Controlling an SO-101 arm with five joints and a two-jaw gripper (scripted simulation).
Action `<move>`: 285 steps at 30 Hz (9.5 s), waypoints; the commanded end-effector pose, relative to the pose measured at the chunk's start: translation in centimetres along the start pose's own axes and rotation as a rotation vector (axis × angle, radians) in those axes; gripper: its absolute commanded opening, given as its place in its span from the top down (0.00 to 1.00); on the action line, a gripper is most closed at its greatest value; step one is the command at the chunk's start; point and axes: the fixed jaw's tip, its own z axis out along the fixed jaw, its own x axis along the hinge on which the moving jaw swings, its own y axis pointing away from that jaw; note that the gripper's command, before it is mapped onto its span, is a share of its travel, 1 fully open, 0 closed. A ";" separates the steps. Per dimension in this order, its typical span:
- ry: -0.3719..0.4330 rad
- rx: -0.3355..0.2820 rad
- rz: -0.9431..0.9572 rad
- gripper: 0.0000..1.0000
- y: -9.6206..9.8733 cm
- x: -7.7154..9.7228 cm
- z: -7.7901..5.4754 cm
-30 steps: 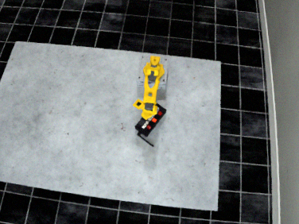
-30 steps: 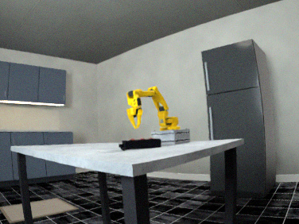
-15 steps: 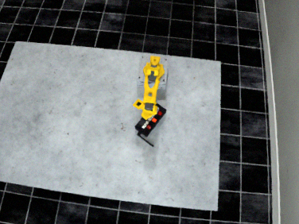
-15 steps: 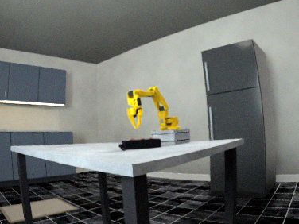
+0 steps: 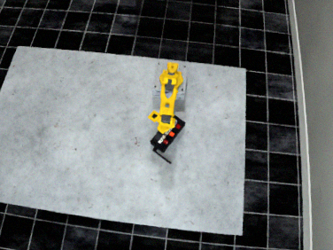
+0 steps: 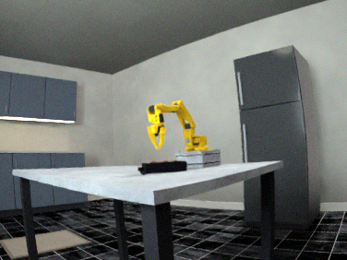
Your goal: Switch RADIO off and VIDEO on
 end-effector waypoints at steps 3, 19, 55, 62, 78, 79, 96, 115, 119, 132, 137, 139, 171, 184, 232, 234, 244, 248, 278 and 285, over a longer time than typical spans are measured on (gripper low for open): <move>-0.013 0.019 -0.002 1.00 -0.3 0.1 0.4; 0.072 -0.140 -0.225 1.00 1.5 5.1 0.7; 0.157 -0.300 -0.449 1.00 1.9 10.0 1.0; 0.157 -0.300 -0.449 1.00 1.9 10.0 1.0; 0.159 -0.304 -0.454 1.00 1.9 10.2 1.3; 0.160 -0.305 -0.455 1.00 1.9 10.2 1.4; 0.166 -0.314 -0.458 1.00 2.0 10.5 1.5; 0.142 -0.278 -0.402 1.00 2.7 8.7 1.8; 0.120 -0.240 -0.351 1.00 3.2 7.0 2.2; 0.082 -0.160 -0.249 1.00 3.4 3.4 2.9; 0.081 -0.156 -0.245 1.00 3.4 3.2 2.9; 0.081 -0.156 -0.245 1.00 3.4 3.2 2.9; 0.082 -0.155 -0.222 1.00 3.4 2.5 2.2; 0.082 -0.155 -0.222 1.00 3.4 2.5 2.2; 0.082 -0.155 -0.222 1.00 3.4 2.5 2.3; 0.082 -0.155 -0.222 1.00 3.4 2.5 2.4; 0.082 -0.155 -0.222 1.00 3.4 2.5 2.8; 0.082 -0.155 -0.222 1.00 3.5 2.5 2.9; 0.082 -0.155 -0.222 1.00 3.3 2.4 4.0; 0.082 -0.155 -0.222 1.00 3.3 2.4 4.0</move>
